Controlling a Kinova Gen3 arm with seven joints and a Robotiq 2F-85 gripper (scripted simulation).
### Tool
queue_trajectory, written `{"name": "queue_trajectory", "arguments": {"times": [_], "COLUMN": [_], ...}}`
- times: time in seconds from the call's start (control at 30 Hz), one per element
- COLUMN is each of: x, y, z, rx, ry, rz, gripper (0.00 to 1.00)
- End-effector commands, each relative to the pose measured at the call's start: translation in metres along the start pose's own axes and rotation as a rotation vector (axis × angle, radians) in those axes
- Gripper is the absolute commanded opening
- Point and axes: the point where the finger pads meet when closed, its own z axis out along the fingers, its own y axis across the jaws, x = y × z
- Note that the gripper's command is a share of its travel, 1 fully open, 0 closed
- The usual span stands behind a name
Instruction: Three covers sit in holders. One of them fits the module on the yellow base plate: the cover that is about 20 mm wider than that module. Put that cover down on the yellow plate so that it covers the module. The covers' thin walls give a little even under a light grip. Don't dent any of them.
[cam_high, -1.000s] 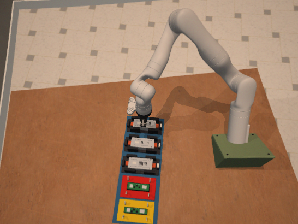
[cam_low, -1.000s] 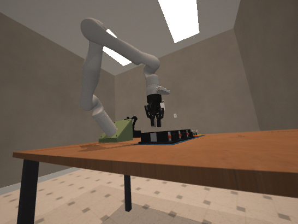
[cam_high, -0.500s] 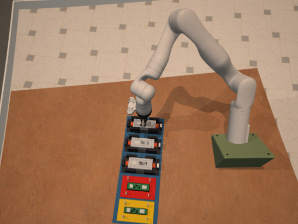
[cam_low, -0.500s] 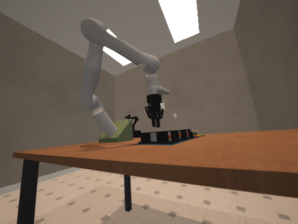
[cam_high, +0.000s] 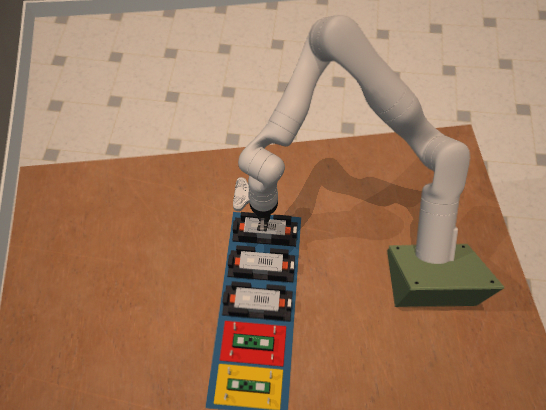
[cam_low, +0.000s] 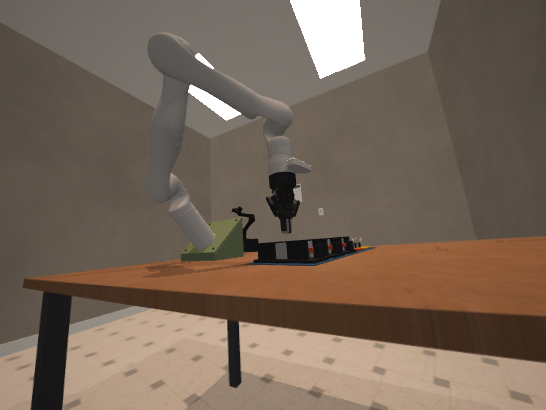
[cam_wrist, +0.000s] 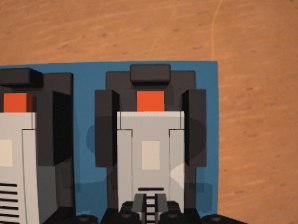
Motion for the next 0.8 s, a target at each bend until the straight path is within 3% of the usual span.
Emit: {"name": "queue_trajectory", "arguments": {"times": [0.0, 0.6, 0.63, 0.77], "x": [0.0004, 0.0004, 0.0004, 0.0004], "y": [-0.0003, -0.0003, -0.0003, -0.0003], "z": [-0.0009, -0.0009, -0.0009, -0.0009], "rx": [0.001, 0.001, 0.001, 0.001], "ry": [0.002, 0.002, 0.002, 0.002], "rz": [0.000, 0.000, 0.000, 0.000], "gripper": [0.00, 0.00, 1.00, 1.00]}}
